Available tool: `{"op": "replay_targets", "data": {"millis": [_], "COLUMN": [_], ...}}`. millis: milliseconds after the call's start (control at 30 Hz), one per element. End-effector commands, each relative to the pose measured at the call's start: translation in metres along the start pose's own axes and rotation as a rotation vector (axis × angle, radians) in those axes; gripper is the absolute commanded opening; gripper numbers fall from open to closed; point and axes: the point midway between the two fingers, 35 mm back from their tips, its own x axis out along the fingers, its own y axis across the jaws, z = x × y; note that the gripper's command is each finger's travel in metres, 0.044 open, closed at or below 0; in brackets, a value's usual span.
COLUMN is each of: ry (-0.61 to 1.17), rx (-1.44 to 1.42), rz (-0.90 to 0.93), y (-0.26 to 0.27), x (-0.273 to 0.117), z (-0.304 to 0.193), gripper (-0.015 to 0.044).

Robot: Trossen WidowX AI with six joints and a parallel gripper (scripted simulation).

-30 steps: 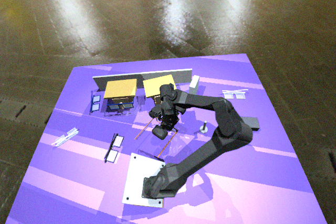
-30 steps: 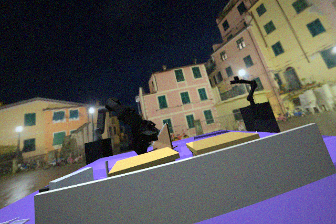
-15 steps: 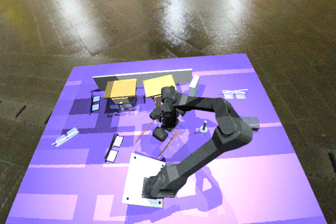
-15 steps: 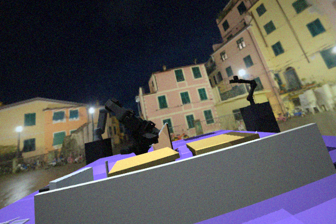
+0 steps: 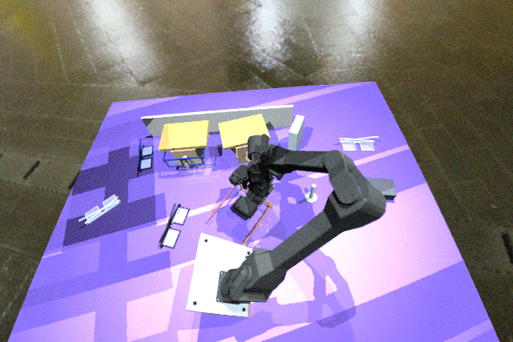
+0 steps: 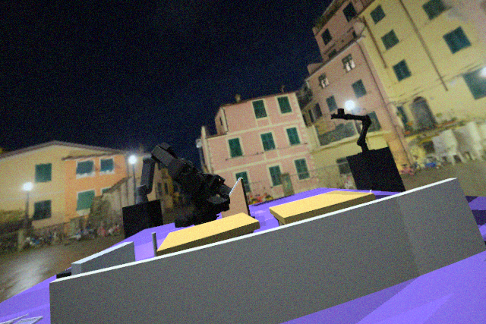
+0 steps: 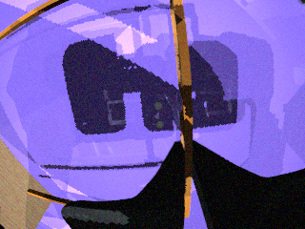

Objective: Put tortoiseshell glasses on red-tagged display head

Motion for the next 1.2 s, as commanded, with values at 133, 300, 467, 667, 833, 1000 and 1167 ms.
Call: {"op": "replay_targets", "data": {"millis": [133, 300, 467, 667, 833, 1000, 1167], "ry": [0.000, 0.000, 0.002, 0.004, 0.006, 0.005, 0.005], "rx": [0.000, 0.000, -0.002, -0.003, -0.005, -0.005, -0.005], "rz": [-0.001, 0.000, 0.000, 0.001, 0.001, 0.001, 0.002], "y": [0.000, 0.001, 0.004, 0.009, 0.012, 0.009, 0.001], "x": [0.000, -0.001, -0.004, -0.007, -0.009, -0.023, -0.058], "z": [0.000, 0.000, 0.000, -0.001, -0.001, 0.000, -0.001], "gripper": [0.0107, 0.0107, 0.0107, 0.0107, 0.0107, 0.0107, 0.0107]}}
